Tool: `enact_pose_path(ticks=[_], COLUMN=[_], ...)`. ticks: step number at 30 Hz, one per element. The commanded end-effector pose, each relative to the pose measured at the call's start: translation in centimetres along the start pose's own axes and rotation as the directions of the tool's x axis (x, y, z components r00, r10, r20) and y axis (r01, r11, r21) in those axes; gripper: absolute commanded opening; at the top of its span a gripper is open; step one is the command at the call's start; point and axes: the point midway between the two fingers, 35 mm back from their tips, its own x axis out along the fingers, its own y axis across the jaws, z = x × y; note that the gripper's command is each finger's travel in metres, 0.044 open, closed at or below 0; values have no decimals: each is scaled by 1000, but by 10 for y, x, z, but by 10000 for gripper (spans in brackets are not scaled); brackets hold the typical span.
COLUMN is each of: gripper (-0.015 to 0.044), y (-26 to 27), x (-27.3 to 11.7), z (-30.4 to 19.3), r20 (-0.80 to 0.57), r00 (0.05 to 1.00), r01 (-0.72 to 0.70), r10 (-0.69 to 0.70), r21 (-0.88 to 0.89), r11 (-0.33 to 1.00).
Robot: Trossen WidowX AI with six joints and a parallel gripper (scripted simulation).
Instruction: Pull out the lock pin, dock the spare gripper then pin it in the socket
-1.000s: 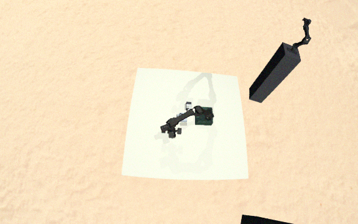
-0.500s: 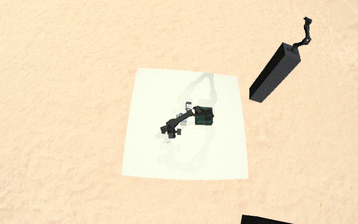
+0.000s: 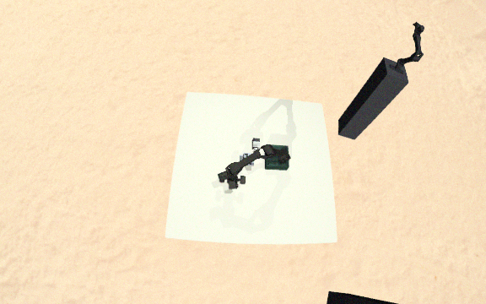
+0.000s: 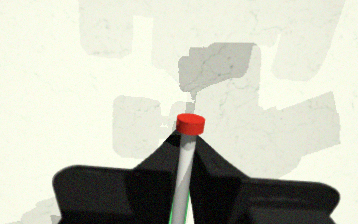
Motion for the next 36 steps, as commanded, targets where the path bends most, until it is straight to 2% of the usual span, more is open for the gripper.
enact_pose_path(ticks=[1, 21, 29, 36], gripper=[0, 0, 200, 200], y=[0, 0, 0, 1], x=[8, 19, 19, 9], z=[-1, -3, -3, -2], r20=[-1, 1, 1, 1], r00=[1000, 1000, 1000, 1000], r01=[-1, 2, 2, 2], r10=[1, -2, -2, -2], r21=[3, 3, 0, 0], r11=[1000, 1000, 1000, 1000])
